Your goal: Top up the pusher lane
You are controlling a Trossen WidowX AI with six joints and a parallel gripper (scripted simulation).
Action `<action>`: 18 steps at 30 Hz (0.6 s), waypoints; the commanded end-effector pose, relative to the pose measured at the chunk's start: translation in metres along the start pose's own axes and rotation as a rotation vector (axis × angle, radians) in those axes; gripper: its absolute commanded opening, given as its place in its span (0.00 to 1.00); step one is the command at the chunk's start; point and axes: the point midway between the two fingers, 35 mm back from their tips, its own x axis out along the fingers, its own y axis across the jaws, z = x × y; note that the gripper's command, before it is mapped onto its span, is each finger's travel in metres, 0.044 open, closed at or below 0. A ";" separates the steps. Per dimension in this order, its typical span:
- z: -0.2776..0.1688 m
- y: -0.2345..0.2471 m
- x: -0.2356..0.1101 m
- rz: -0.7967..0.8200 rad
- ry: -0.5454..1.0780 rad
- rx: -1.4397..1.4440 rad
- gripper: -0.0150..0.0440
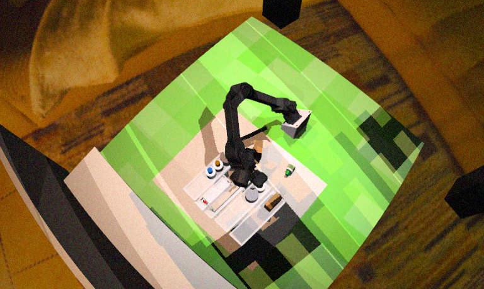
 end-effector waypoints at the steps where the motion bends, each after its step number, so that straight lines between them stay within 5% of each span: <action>1: 0.003 -0.002 0.002 -0.011 -0.014 0.008 0.25; 18: 0.003 -0.002 0.007 -0.012 -0.014 0.008 0.25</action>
